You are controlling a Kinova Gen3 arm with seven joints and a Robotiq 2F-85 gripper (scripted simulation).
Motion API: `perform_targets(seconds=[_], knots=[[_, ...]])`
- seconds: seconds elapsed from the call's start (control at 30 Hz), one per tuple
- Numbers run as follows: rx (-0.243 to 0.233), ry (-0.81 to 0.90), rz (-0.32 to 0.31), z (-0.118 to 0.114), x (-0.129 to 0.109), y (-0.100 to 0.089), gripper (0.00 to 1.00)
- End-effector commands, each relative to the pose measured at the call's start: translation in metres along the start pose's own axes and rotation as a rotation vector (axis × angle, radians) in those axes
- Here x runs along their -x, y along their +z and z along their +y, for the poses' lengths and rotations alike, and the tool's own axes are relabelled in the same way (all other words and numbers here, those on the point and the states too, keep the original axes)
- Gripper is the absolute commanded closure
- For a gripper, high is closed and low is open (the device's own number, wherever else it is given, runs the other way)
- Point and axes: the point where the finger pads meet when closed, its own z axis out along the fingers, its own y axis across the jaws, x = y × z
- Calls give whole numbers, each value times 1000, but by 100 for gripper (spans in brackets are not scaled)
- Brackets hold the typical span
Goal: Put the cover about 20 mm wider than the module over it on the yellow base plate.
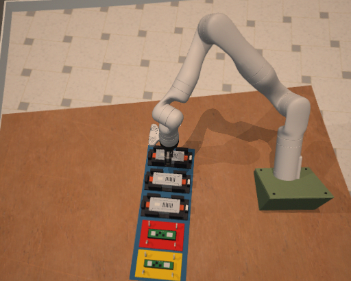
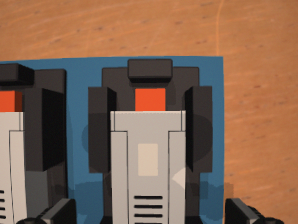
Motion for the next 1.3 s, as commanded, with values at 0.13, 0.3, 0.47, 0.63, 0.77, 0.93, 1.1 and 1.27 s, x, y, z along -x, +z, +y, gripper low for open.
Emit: perform_targets(seconds=[0.13, 0.3, 0.47, 0.63, 0.77, 0.93, 1.1, 1.27], knots=[[-1, 0, 2, 0, 0, 4, 0], [-1, 0, 2, 0, 0, 9, 0], [-1, 0, 2, 0, 0, 9, 0], [-1, 0, 2, 0, 0, 12, 0], [-1, 0, 2, 0, 0, 16, 0], [-1, 0, 2, 0, 0, 19, 0], [-1, 0, 2, 0, 0, 19, 0], [-1, 0, 2, 0, -1, 24, 0]])
